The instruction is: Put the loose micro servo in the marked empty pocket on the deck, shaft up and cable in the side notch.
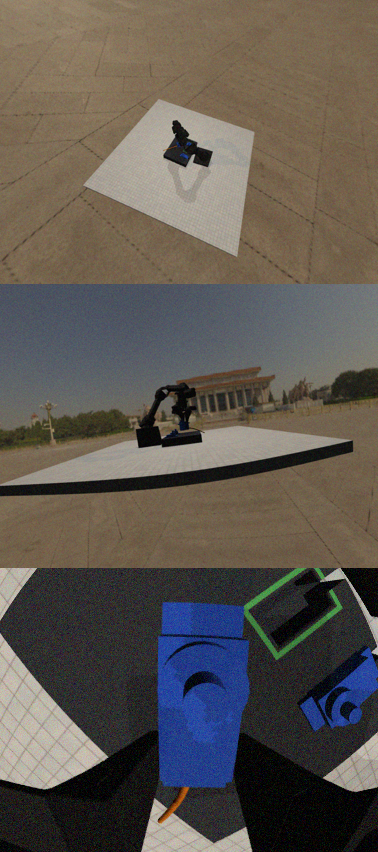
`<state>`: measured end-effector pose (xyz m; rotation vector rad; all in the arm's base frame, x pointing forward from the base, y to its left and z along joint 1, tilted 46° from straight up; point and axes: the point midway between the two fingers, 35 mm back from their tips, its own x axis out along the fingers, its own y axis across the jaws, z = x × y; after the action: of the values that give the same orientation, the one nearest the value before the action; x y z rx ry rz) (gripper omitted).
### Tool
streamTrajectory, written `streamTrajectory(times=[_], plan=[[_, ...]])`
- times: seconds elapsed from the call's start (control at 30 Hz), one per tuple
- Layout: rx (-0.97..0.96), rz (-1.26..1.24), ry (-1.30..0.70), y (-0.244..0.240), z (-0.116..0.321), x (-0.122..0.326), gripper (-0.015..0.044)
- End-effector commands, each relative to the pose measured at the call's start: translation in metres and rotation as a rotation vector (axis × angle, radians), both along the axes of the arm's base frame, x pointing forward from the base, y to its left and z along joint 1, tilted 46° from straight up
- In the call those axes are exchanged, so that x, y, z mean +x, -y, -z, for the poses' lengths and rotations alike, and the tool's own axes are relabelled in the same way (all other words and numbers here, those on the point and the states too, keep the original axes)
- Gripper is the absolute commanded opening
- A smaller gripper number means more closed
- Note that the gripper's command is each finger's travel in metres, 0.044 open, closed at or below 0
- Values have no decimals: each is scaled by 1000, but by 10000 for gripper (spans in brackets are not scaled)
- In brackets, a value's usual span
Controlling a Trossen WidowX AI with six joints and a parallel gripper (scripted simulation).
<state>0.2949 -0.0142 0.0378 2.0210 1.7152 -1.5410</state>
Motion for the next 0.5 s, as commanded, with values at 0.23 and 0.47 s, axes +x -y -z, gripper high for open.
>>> streamTrajectory(times=[0.23, 0.47], plan=[[48, -281, 274, 1, 1, 0, 0], [79, -452, 444, 1, 1, 0, 0]])
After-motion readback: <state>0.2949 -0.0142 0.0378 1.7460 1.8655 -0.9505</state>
